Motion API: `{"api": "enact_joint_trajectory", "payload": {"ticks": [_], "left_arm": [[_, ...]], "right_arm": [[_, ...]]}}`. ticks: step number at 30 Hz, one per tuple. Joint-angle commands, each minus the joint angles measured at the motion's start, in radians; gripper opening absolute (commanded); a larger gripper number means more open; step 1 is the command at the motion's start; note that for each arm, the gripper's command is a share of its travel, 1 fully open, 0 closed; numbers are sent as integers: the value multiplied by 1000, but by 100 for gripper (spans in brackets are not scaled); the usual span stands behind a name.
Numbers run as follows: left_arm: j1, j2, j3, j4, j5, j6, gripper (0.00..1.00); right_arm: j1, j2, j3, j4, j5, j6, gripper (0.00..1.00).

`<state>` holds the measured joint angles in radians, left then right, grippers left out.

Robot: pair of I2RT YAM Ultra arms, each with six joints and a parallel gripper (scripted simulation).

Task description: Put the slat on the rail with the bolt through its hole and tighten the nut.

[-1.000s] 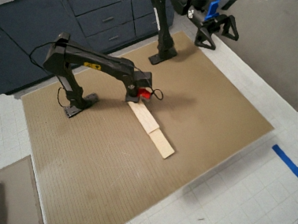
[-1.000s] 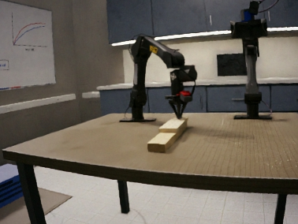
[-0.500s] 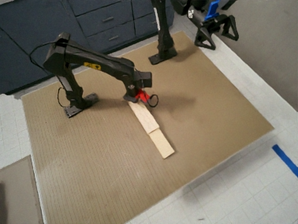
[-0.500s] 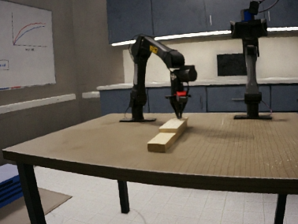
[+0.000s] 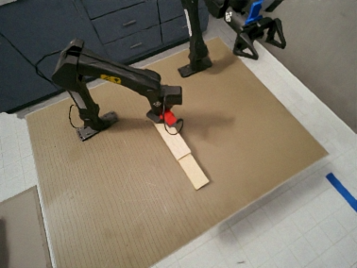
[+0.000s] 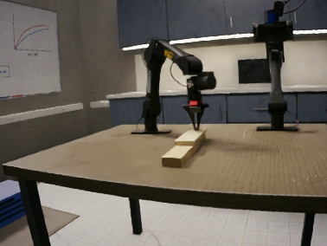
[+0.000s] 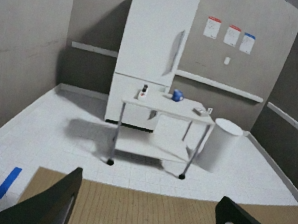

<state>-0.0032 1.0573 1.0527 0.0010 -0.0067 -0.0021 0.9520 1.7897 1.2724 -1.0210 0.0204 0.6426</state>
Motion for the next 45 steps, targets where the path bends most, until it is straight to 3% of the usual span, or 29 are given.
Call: {"api": "enact_joint_trajectory", "payload": {"ticks": [1, 45], "left_arm": [[3, -12, 0, 4, 6, 2, 100], [3, -12, 0, 4, 6, 2, 100]], "right_arm": [[10, 0, -20, -14, -28, 110, 12], [10, 0, -21, -14, -28, 868, 12]]}}
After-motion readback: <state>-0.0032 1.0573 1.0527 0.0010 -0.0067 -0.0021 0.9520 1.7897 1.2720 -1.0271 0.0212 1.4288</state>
